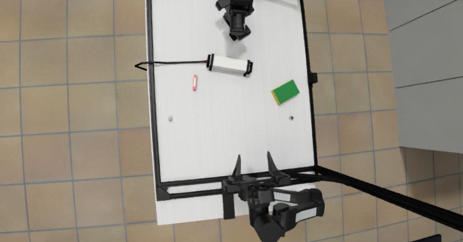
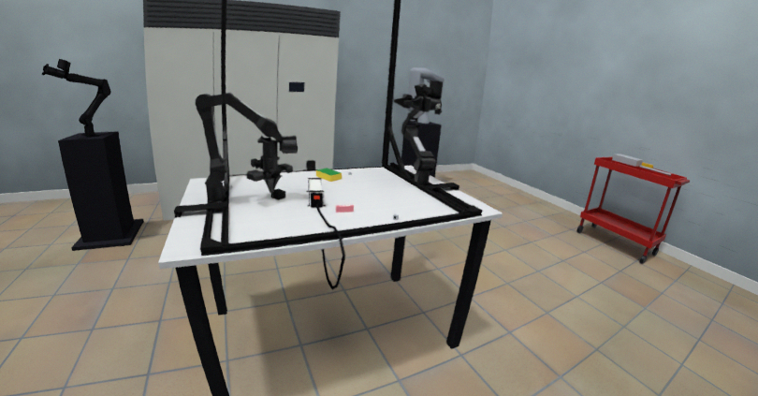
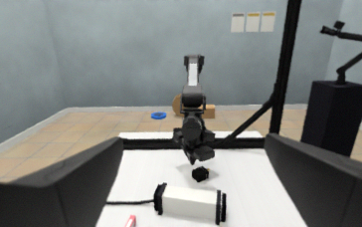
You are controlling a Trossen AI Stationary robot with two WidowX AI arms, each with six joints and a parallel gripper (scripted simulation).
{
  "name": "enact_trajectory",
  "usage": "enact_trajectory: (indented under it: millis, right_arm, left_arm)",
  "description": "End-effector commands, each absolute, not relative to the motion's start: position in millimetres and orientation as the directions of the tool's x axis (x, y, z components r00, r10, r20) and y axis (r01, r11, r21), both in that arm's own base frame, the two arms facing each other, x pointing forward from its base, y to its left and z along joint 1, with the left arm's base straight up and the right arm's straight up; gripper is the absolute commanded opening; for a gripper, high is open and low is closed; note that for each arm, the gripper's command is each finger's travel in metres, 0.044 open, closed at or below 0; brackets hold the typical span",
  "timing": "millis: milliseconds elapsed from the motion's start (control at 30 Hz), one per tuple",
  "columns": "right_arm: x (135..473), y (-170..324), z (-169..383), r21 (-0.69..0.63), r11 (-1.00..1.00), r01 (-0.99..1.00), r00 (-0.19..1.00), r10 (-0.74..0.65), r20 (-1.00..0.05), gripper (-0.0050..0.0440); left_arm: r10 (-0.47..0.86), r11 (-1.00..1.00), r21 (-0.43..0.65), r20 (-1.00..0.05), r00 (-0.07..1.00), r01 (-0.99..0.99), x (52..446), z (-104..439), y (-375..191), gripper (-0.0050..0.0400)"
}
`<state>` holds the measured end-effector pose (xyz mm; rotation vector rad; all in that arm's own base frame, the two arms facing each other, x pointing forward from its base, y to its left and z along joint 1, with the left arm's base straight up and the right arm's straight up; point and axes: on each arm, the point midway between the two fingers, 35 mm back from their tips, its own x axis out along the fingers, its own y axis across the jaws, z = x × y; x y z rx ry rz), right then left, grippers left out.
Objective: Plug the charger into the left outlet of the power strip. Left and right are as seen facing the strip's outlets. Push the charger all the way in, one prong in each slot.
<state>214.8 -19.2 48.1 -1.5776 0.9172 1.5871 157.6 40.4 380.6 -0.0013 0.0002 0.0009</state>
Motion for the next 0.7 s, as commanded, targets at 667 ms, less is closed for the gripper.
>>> enact_trajectory:
  millis: [667]
  right_arm:
    - [226.0, -17.0, 46.4, -0.016, -0.499, -0.866, 0.020, -0.003, -1.000, -0.0050]
  left_arm:
    - [0.000, 1.000, 0.005, 0.001, 1.000, 0.000, 157.4, 383.1, 39.6, 0.0400]
